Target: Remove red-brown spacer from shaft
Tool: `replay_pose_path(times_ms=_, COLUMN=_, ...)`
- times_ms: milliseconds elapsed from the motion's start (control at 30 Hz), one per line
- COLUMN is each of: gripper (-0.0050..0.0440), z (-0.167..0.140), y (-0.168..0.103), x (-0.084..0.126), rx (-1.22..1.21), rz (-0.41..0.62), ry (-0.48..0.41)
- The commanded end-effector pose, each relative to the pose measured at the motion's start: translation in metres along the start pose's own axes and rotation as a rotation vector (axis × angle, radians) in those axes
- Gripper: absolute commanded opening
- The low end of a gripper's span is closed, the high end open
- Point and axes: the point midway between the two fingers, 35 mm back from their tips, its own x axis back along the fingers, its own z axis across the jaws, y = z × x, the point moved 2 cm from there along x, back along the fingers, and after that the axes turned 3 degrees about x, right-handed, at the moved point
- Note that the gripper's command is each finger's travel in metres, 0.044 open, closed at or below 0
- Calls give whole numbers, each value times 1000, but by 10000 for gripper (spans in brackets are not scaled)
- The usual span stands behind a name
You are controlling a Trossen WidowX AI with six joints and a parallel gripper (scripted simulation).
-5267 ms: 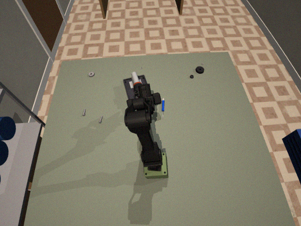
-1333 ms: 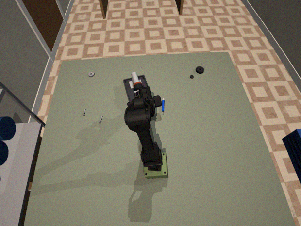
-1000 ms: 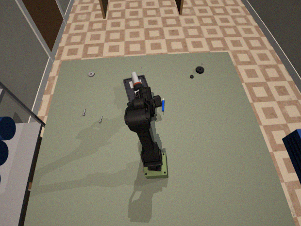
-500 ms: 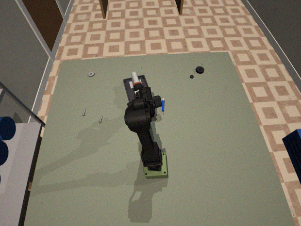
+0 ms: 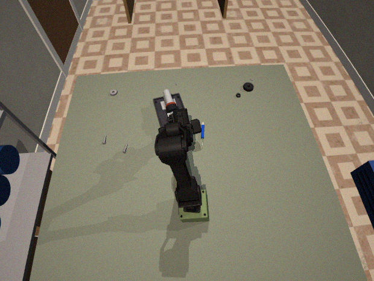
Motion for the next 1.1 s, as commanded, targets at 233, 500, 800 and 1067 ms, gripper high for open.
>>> replay_pose_path(times_ms=233, gripper=-50, z=0, y=8, x=6, rx=12, rz=-30, ry=1)
replay_pose_path(times_ms=500, gripper=-50, z=0, y=7, x=7, rx=12, rz=-30, ry=1)
replay_pose_path(times_ms=800, gripper=-50, z=0, y=7, x=7, rx=12, rz=-31, ry=1)
replay_pose_path(times_ms=1067, gripper=-50, z=0, y=6, x=8, rx=12, rz=-30, ry=1)
